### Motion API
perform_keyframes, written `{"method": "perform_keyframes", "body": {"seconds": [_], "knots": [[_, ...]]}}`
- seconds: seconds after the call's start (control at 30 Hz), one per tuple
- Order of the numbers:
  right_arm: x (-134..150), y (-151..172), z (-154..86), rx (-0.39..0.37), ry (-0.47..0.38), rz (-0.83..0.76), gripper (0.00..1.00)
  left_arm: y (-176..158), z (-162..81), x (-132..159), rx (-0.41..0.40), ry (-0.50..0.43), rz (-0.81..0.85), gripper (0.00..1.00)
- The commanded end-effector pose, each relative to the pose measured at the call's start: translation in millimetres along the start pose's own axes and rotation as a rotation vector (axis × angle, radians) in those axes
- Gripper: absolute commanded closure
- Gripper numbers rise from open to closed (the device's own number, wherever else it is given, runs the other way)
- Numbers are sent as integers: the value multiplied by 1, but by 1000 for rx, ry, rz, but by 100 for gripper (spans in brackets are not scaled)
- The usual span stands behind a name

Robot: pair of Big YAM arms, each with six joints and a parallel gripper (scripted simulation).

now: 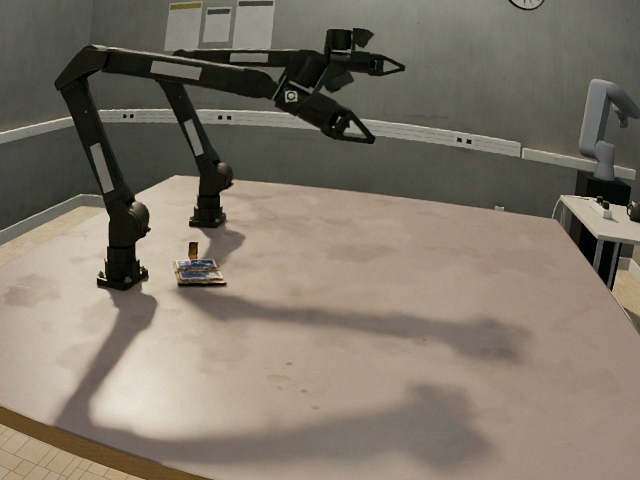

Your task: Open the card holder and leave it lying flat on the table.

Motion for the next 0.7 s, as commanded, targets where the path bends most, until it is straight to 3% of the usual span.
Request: {"method": "perform_keyframes", "body": {"seconds": [0.0, 0.1, 0.17, 0.2, 0.27, 0.3, 0.43, 0.53, 0.57, 0.67], "knots": [[-75, -31, -15, 37, -199, 94, 57, -5, -5, -17, 8, -37, -11, 64], [-96, -57, -28, 69, -304, 132, 57, -5, -5, -17, 8, -37, -11, 64], [-96, -57, -28, 69, -304, 132, 57, -5, -5, -17, 8, -37, -11, 64], [-113, -75, -31, 80, -310, 143, 57, -5, -5, -17, 8, -37, -11, 64], [-120, -85, -49, 99, -428, 159, 57, -5, -5, -17, 8, -37, -11, 64], [-125, -92, -53, 106, -444, 166, 57, -5, -5, -17, 8, -37, -11, 64], [-147, -118, -55, 120, -444, 175, 57, -5, -5, -17, 8, -37, -11, 64], [-149, -115, -50, 105, -422, 167, 57, -5, -5, -17, 8, -37, -11, 64], [-167, -121, -83, 130, -508, 164, 57, -5, -5, -17, 8, -37, -11, 64], [-177, -125, -87, 138, -506, 166, 57, -5, -5, -17, 8, -37, -11, 64]]}}
Point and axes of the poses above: on each arm, the point where the finger pads meet when closed, its own z axis out along the fingers, its own y axis across the jaws, x = y × z, the point moved 4 cm from there along -z, back along the fingers, and after that the axes turned 6 degrees about z, right-handed, at the moved point
